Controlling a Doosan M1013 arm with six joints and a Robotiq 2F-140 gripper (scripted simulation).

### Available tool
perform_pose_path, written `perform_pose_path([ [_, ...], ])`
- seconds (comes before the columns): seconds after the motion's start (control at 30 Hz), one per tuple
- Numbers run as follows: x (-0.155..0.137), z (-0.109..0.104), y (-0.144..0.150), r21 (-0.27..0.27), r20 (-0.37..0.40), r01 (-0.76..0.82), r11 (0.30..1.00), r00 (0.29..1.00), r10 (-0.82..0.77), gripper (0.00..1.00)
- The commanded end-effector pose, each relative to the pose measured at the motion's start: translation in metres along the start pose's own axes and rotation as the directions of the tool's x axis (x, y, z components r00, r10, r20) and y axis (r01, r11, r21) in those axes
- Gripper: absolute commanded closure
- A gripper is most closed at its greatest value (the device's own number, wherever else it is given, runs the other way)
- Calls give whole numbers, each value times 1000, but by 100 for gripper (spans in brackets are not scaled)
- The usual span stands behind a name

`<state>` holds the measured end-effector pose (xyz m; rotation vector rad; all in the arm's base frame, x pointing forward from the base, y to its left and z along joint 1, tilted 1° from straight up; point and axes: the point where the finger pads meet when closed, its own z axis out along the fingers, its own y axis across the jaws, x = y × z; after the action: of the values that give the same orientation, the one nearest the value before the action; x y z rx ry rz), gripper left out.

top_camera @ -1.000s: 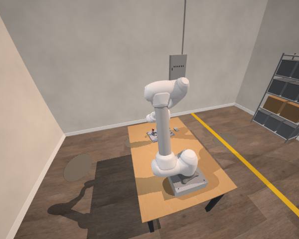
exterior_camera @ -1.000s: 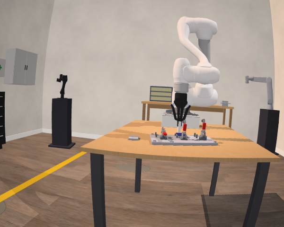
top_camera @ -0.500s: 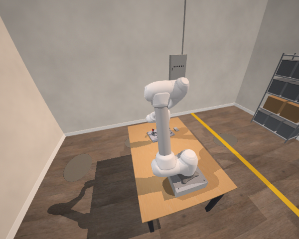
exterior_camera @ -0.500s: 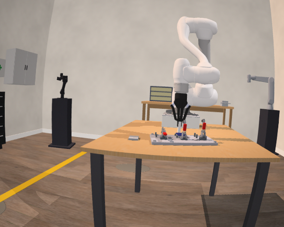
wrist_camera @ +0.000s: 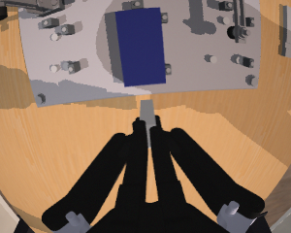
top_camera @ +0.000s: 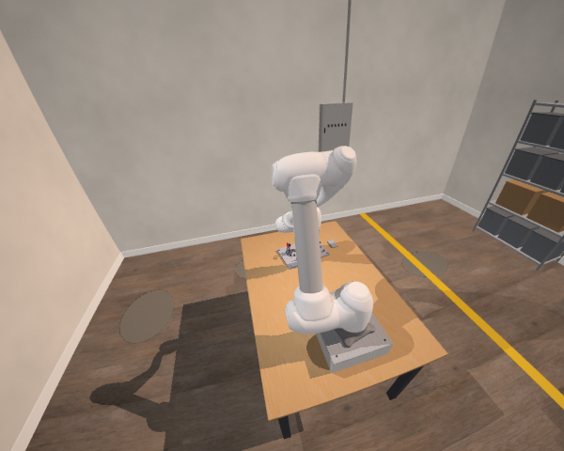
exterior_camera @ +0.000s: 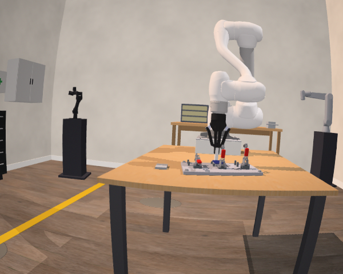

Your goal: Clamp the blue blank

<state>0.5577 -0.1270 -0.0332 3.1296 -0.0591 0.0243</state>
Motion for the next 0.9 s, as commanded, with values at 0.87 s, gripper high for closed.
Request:
perform_pose_path([
  [0.87, 4, 0, 0, 0, 0, 0, 1000, 1000, 0, 100],
])
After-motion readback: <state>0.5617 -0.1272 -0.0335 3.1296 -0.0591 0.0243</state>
